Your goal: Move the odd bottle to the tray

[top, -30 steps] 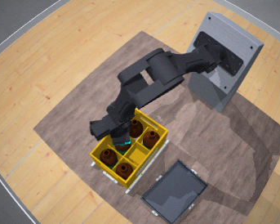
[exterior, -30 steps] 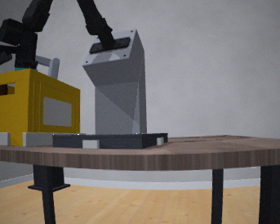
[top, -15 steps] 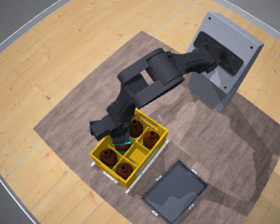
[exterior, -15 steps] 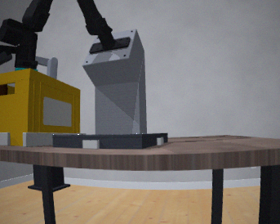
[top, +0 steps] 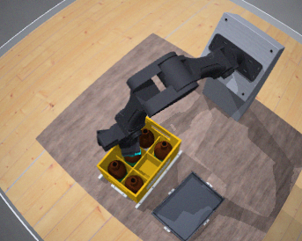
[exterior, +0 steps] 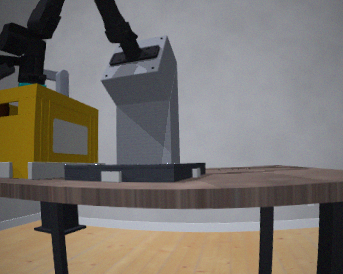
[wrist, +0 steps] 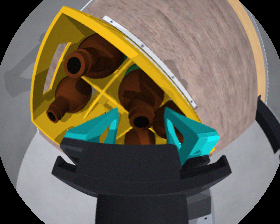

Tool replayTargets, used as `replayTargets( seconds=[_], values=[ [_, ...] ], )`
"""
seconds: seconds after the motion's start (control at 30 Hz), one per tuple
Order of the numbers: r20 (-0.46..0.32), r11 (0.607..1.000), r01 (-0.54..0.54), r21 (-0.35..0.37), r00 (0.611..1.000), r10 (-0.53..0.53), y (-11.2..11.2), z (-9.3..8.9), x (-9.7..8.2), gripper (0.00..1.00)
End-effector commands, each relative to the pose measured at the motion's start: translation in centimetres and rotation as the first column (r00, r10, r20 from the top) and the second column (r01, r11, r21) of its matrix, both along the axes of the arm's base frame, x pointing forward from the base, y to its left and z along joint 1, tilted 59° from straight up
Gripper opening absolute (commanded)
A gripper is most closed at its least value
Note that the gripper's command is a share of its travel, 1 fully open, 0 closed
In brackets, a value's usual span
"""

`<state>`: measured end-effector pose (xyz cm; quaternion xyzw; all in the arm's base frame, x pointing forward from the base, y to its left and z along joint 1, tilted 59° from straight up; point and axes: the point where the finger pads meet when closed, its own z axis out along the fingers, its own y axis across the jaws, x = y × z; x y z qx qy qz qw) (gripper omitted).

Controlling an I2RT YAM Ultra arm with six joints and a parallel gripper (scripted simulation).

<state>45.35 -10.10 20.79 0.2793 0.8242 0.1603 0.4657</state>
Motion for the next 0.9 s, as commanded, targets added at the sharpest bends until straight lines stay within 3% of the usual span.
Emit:
replayTargets(
  seconds=[0.0, 0.3, 0.33, 0.4, 0.73, 0.87],
  values=[
    [0.001, 1.0, 0.009, 0.0, 1.0, -0.009, -0.3, 0.5, -1.2, 0.61],
    [0.002, 1.0, 0.006, -0.002, 1.0, -0.006, -0.2, 1.3, -2.6, 0.61],
    [0.026, 1.0, 0.006, -0.011, 1.0, -0.006, -0.4, 2.6, -2.4, 0.61],
    [0.002, 1.0, 0.006, -0.002, 1.0, -0.006, -0.2, 1.8, -3.4, 0.61],
    [0.003, 1.0, 0.006, -0.002, 1.0, -0.006, -0.2, 3.4, -6.1, 0.61],
    [0.015, 1.0, 0.006, -0.007, 1.0, -0.006, -0.2, 4.3, -6.4, 0.61]
  ],
)
